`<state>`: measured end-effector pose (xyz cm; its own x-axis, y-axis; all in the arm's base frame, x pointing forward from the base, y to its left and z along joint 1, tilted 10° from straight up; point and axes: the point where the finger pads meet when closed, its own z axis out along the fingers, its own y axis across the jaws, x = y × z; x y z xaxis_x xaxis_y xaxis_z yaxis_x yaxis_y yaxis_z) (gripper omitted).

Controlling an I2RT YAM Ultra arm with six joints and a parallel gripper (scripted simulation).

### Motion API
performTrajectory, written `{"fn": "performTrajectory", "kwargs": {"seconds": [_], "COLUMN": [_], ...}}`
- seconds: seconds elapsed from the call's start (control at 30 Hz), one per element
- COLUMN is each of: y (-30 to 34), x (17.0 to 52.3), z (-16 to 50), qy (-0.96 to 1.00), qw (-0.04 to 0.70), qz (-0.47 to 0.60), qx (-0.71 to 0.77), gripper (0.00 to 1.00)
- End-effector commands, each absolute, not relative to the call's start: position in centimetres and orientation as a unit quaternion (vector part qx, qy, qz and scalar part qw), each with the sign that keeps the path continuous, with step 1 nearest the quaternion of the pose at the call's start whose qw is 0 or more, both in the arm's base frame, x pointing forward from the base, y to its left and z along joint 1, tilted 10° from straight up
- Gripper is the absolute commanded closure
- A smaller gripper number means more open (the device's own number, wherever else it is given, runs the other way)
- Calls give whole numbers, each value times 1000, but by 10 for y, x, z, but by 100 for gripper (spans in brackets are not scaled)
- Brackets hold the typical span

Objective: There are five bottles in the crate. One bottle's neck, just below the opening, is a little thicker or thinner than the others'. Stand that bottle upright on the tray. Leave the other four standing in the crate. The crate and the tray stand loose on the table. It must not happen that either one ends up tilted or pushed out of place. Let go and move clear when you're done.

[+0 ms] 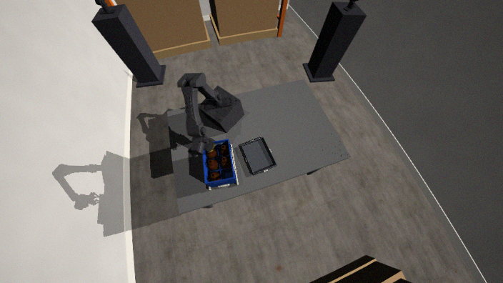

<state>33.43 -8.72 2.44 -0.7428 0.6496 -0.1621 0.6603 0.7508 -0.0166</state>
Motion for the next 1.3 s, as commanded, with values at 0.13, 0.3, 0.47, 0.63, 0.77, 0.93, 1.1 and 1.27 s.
{"fn": "performTrajectory", "kwargs": {"seconds": [0.13, 0.3, 0.47, 0.63, 0.77, 0.93, 1.1, 1.27], "y": [-92, -93, -94, -94, -94, -94, -94, -94], "x": [341, 343, 349, 348, 348, 348, 348, 348], "z": [28, 29, 34, 33, 33, 33, 33, 33], "qy": [931, 931, 930, 930, 930, 930, 930, 930], "qw": [88, 89, 98, 96, 96, 96, 96, 96], "qz": [-36, -35, -34, -34, -34, -34, -34, -34], "qx": [353, 353, 352, 352, 352, 352, 353, 353], "gripper": [39, 39, 39, 39, 39, 39, 39, 39]}}
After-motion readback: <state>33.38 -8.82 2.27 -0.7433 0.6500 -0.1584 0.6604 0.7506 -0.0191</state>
